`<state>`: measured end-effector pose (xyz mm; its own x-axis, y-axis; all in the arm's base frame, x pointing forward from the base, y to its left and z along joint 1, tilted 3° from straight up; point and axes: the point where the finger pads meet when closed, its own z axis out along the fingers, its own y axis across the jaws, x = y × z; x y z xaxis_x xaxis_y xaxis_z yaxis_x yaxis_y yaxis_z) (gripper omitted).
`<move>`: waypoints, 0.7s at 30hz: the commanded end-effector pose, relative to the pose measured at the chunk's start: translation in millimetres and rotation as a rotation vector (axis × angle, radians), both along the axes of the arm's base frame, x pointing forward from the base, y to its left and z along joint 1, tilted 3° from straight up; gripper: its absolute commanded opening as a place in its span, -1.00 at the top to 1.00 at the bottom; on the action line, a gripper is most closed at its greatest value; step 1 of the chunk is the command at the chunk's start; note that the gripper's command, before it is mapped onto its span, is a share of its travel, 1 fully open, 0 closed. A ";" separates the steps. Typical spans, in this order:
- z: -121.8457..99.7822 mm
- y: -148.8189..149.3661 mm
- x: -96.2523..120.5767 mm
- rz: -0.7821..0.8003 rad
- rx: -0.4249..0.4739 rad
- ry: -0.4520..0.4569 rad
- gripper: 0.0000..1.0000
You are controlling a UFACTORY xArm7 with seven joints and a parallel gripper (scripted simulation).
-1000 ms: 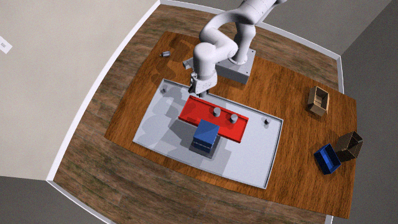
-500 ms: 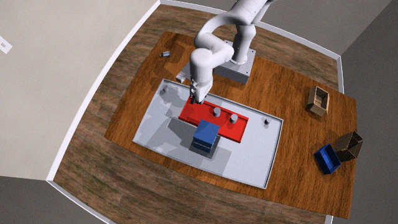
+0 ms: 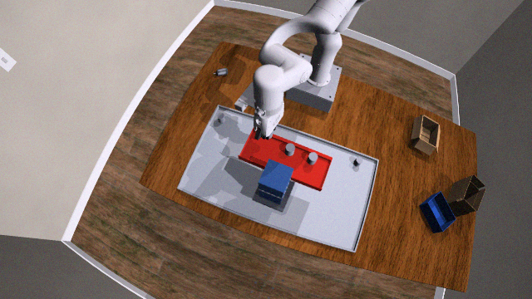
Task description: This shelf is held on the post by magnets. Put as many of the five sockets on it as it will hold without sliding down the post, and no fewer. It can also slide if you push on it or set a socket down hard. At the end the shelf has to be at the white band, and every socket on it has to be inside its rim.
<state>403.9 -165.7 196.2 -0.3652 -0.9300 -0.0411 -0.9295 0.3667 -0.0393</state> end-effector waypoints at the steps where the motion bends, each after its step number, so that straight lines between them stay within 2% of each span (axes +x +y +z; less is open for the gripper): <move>1: -0.8 -0.6 1.1 0.000 -0.002 -0.003 1.00; 8: -19.5 -0.4 1.9 0.001 -0.002 -0.003 1.00; 21: -28.5 -0.2 2.4 0.001 -0.002 -0.003 1.00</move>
